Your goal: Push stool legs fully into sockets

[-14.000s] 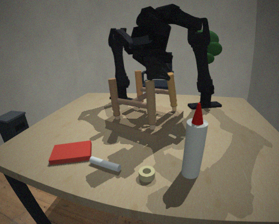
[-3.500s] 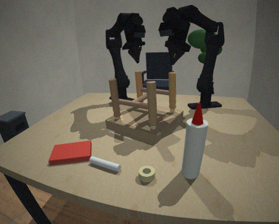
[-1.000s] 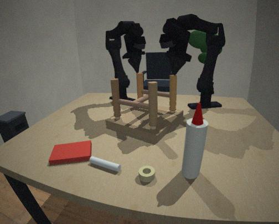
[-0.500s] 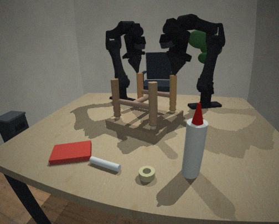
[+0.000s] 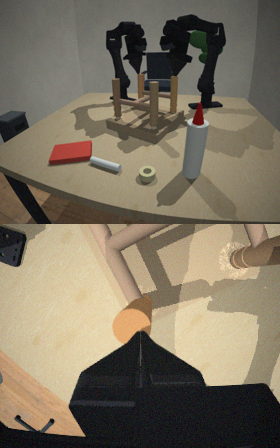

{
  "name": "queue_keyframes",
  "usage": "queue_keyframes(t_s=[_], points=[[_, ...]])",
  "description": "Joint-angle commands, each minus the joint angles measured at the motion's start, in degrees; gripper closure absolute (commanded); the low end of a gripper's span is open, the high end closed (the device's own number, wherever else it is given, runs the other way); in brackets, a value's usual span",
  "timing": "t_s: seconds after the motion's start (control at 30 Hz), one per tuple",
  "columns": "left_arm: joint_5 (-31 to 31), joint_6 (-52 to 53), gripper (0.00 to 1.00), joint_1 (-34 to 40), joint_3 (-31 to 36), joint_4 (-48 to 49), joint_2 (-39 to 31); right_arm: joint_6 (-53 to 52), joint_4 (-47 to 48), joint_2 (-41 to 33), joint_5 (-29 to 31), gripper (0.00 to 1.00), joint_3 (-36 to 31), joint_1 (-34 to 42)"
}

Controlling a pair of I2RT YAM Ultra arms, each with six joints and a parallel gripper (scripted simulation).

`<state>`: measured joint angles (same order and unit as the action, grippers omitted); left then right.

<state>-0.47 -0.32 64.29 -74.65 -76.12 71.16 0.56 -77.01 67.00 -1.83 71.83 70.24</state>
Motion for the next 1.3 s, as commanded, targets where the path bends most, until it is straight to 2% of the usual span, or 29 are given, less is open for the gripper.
queue_keyframes(t_s=[0.0,0.07,0.1,0.27,1.27], points=[[0.2,0.5,1.0,-0.4,3.7,-7.5,3.2,0.8,-7.9,2.9,1.4,1.0,-3.6,-0.7],[0.2,0.6,1.0,-0.5,4.1,-7.9,3.5,0.5,-8.6,3.1,1.6,1.0,-4.0,-0.6],[0.0,0.4,1.0,-0.1,-2.4,0.4,-1.1,0.3,0.8,-0.4,-0.1,1.0,2.1,0.5],[0.0,0.2,1.0,0.0,1.4,-1.1,1.3,0.2,-1.8,1.6,0.4,1.0,-0.8,0.1],[0.4,0.2,1.0,0.0,3.8,-9.5,3.8,0.4,-10.1,3.6,0.9,1.0,-3.5,0.1]])
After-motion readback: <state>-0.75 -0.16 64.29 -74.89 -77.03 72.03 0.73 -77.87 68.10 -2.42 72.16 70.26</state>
